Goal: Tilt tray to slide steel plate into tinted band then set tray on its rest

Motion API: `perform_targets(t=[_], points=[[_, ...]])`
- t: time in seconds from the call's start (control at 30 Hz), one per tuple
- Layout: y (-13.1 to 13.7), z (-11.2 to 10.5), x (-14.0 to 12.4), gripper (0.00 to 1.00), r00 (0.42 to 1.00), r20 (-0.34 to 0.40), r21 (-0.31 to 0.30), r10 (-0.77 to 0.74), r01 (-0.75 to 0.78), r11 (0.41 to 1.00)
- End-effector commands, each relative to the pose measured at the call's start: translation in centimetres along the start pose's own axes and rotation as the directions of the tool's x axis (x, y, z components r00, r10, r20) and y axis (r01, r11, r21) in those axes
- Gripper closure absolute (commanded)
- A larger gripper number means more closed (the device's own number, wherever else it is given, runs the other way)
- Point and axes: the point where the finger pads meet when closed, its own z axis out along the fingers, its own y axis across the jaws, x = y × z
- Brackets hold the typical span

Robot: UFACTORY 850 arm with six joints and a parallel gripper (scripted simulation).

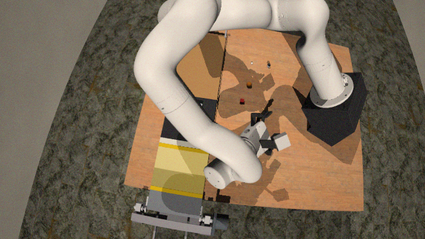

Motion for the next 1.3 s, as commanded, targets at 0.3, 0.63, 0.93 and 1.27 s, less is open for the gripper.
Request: perform_targets(t=[0.3, 0.63, 0.93, 1.27], points=[[-0.3, -1.5, -0.5, 0.00, 0.975, -0.164, -0.168, 0.149, -0.177, 0.970], [-0.6, -2.9, -1.2, 0.00, 0.926, -0.292, -0.252, 0.238, -0.315, 0.915], [-1.2, -4.7, -2.5, 0.00, 0.832, -0.452, -0.313, 0.322, -0.486, 0.816], [-2.0, -6.5, -4.2, 0.00, 0.712, -0.596, -0.327, 0.372, -0.638, 0.697]])
